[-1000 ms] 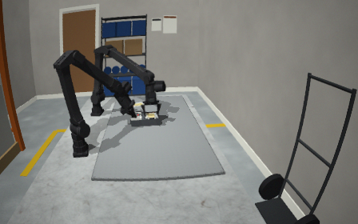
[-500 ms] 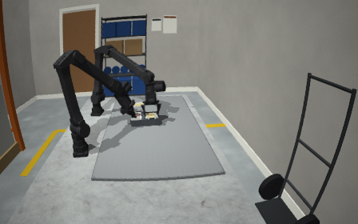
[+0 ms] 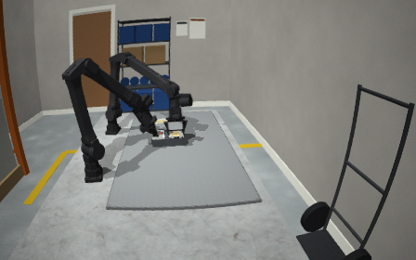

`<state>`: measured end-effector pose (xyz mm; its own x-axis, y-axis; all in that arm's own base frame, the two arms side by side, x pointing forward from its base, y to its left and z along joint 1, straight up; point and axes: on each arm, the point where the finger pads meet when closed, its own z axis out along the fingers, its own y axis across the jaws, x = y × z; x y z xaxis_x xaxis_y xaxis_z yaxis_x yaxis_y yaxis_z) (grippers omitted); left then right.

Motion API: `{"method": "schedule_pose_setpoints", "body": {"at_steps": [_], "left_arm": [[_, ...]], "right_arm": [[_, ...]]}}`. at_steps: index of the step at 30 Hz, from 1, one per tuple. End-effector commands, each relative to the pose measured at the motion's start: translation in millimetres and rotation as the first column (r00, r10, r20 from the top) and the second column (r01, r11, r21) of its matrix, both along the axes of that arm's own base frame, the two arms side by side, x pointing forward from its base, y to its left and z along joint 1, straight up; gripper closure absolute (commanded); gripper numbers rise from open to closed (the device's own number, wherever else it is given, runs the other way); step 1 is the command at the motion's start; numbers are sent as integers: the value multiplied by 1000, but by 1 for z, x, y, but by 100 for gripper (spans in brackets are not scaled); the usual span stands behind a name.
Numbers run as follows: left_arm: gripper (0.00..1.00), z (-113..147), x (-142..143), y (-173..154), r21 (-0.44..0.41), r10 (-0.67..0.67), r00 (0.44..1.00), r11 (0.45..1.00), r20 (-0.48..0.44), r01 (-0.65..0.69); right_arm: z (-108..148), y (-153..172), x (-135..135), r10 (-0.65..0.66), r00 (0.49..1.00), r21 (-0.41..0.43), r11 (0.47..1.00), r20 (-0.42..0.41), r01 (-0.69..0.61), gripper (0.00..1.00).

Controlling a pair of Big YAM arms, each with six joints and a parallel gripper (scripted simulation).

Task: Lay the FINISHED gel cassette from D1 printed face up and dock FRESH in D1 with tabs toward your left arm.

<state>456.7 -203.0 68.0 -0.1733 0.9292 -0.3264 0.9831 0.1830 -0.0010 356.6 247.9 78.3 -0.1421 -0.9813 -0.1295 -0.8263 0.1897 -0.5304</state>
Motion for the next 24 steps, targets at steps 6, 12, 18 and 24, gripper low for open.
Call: {"method": "schedule_pose_setpoints", "body": {"at_steps": [6, 12, 18, 24], "left_arm": [[100, 3, 2, 0, 4, 2, 1000, 1000, 7, -2], [100, 3, 2, 0, 4, 2, 1000, 1000, 7, -2], [100, 3, 2, 0, 4, 2, 1000, 1000, 7, -2], [100, 3, 2, 0, 4, 2, 1000, 1000, 7, -2]], "right_arm": [[11, 9, 3, 0, 1000, 12, 1000, 6, -1, 100], [11, 9, 3, 0, 1000, 12, 1000, 6, -1, 100], [11, 9, 3, 0, 1000, 12, 1000, 6, -1, 100], [16, 9, 1, 2, 1000, 21, 1000, 13, -2, 100]]}}
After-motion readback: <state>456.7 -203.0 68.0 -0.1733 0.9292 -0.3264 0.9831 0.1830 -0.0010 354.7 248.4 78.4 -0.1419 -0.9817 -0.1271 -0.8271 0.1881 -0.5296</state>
